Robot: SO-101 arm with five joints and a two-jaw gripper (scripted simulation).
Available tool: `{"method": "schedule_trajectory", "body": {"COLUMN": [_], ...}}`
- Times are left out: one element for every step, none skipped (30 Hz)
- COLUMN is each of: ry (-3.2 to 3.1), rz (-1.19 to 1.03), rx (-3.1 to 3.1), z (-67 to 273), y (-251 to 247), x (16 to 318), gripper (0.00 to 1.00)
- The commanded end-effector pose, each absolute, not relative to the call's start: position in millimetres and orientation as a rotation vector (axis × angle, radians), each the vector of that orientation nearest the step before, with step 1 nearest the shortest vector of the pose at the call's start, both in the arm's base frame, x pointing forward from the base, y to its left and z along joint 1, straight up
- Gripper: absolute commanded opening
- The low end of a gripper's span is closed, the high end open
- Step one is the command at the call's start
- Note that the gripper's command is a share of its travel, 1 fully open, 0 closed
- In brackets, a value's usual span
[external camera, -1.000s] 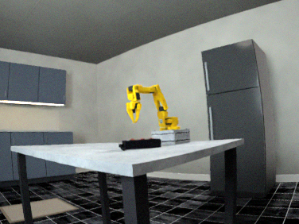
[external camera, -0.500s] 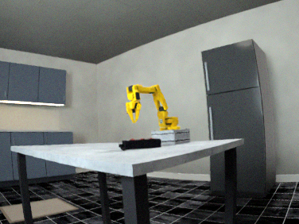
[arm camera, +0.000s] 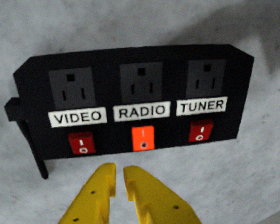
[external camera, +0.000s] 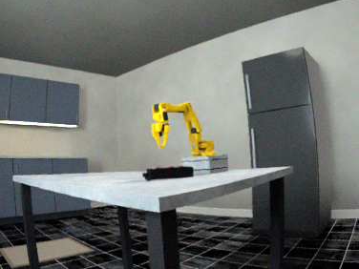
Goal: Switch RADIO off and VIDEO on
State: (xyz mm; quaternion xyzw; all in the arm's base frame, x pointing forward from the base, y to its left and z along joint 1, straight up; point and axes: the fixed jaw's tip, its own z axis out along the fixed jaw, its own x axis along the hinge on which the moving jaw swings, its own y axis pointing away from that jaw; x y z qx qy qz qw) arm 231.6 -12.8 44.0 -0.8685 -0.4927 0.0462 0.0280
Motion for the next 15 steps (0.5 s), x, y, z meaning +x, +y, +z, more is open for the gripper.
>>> {"method": "schedule_trajectory", "body": {"ry": [-1.511, -1.508, -1.505, -1.502, -1.499, -1.499, -1.499, -1.496, -1.493, -1.490, -1.487, -1.484, -1.482, -1.480, -1.478], "rz": [0.181, 0.187, 0.194, 0.201, 0.208, 0.208, 0.208, 0.216, 0.223, 0.230, 0.236, 0.242, 0.248, 0.253, 0.257], "rx": [-2.669, -2.668, -2.667, -2.667, -2.666, -2.666, -2.666, -2.665, -2.664, -2.664, -2.663, -2.663, -2.662, -2.662, -2.662], "z": [37, 36, 34, 32, 30, 30, 30, 29, 27, 25, 23, 22, 20, 19, 18], "y": [-8, -7, -6, -5, -4, -4, -4, -3, -2, -1, 0, 1, 2, 3, 3], "x": [232, 232, 232, 233, 233, 233, 233, 233, 234, 234, 234, 234, 234, 234, 234], "gripper": [0.00, 0.00, 0.00, 0.00, 0.00, 0.00, 0.00, 0.00, 0.00, 0.00, 0.00, 0.00, 0.00, 0.00, 0.00]}}
